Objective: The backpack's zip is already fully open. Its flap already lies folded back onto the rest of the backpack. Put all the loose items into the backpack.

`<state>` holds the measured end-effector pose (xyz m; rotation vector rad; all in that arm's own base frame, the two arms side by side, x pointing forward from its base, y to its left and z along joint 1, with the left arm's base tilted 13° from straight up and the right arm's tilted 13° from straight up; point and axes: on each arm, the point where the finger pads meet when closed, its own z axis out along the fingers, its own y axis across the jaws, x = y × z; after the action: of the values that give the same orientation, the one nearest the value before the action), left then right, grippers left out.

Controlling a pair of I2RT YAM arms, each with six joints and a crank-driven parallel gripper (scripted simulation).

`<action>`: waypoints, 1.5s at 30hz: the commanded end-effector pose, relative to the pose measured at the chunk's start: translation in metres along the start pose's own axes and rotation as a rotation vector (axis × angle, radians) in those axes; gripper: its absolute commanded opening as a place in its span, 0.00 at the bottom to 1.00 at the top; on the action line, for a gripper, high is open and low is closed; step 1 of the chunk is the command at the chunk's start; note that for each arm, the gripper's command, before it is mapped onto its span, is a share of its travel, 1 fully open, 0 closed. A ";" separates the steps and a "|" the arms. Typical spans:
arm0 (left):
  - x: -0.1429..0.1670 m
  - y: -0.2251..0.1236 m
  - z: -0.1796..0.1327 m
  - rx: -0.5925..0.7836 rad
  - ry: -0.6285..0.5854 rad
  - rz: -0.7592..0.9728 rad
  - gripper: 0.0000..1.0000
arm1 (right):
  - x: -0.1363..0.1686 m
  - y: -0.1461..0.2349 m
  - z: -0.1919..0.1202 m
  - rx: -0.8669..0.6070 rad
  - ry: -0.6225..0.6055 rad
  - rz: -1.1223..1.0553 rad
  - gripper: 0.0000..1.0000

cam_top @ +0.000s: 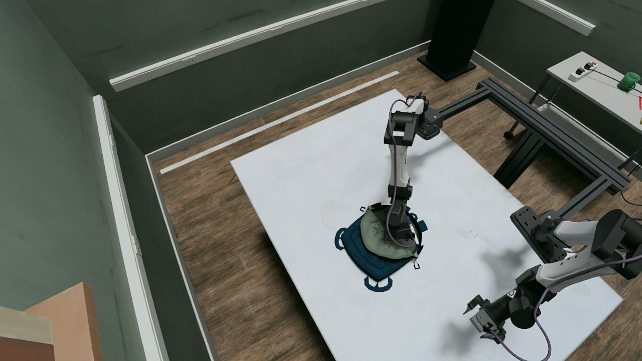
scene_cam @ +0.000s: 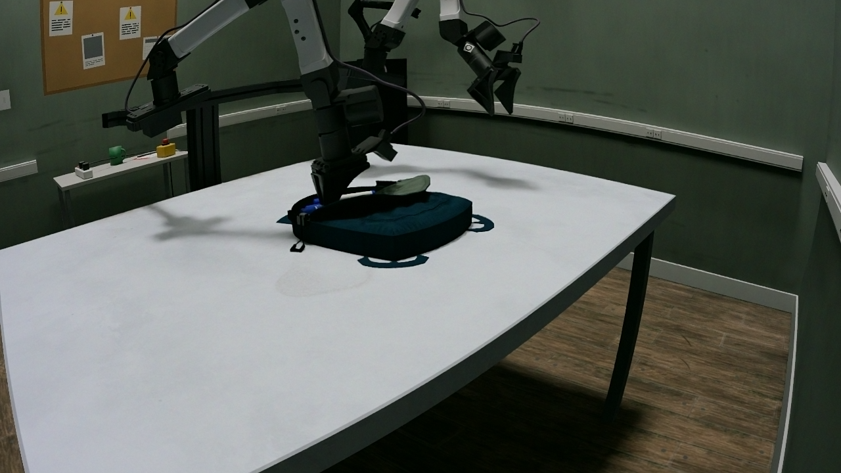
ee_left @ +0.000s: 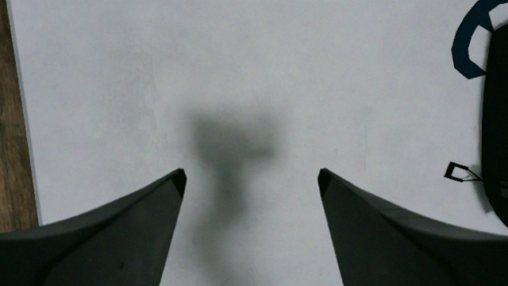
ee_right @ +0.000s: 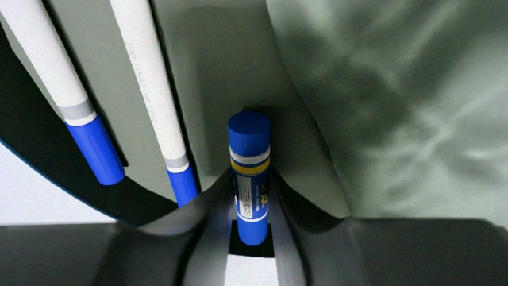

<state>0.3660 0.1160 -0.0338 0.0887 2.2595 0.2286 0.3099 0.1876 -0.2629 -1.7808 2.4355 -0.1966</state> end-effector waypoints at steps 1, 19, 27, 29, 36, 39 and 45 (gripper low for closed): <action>-0.006 0.000 0.000 0.000 -0.015 0.003 0.90 | -0.009 -0.007 0.001 0.009 -0.029 -0.001 0.14; -0.006 0.000 0.000 0.000 -0.015 0.003 0.90 | -0.002 -0.002 0.013 -0.002 -0.017 -0.002 0.14; -0.006 0.000 0.000 0.000 -0.015 0.003 0.90 | 0.009 0.005 0.015 -0.016 0.003 -0.005 0.14; -0.006 0.000 0.000 0.000 -0.015 0.003 0.90 | 0.010 0.006 0.015 -0.017 0.004 -0.005 0.14; -0.006 0.000 0.000 0.000 -0.015 0.003 0.90 | 0.011 0.007 0.015 -0.018 0.005 -0.005 0.14; -0.006 0.000 0.000 0.000 -0.015 0.003 0.90 | 0.011 0.007 0.015 -0.017 0.004 -0.005 0.14; -0.006 0.000 0.000 0.000 -0.015 0.003 0.90 | 0.012 0.007 0.015 -0.017 0.004 -0.005 0.14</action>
<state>0.3660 0.1160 -0.0338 0.0887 2.2595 0.2286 0.3103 0.1877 -0.2657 -1.7825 2.4275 -0.1979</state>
